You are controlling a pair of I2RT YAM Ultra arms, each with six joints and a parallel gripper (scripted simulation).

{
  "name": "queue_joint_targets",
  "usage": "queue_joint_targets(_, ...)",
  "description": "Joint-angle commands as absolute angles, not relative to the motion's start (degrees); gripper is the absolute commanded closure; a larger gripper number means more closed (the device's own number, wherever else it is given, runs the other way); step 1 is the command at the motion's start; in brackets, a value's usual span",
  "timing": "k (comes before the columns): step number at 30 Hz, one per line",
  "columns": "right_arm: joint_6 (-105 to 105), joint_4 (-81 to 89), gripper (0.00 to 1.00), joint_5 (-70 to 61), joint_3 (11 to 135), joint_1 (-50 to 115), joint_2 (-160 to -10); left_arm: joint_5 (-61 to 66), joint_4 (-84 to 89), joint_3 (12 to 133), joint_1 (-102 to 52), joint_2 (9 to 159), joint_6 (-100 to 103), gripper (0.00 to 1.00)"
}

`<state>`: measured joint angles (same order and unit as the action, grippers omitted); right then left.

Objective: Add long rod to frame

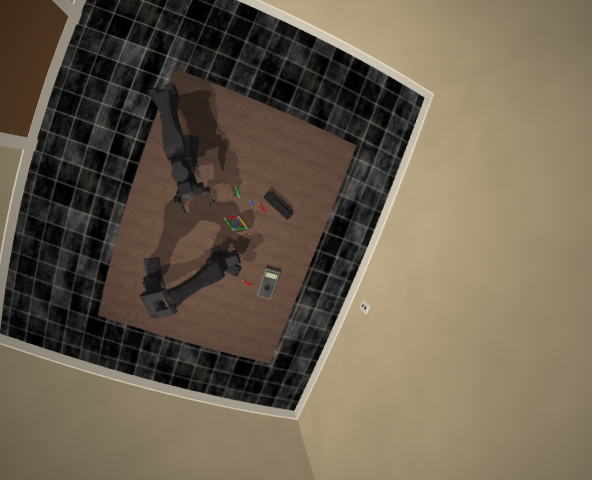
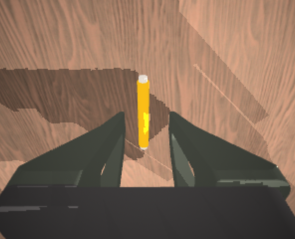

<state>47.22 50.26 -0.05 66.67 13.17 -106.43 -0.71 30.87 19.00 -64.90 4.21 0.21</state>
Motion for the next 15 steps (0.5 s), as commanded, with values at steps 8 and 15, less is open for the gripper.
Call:
queue_joint_targets(8, 47.4, 48.7, 0.71, 0.0, 65.8, 13.1, -106.9, -1.1, 31.3, 18.3, -65.1, 3.4, 0.3, 0.0)
queue_joint_targets(15, 47.4, 48.3, 0.71, 0.0, 65.5, 13.1, -107.0, -1.1, 31.3, 18.3, -65.1, 3.4, 0.3, 0.0)
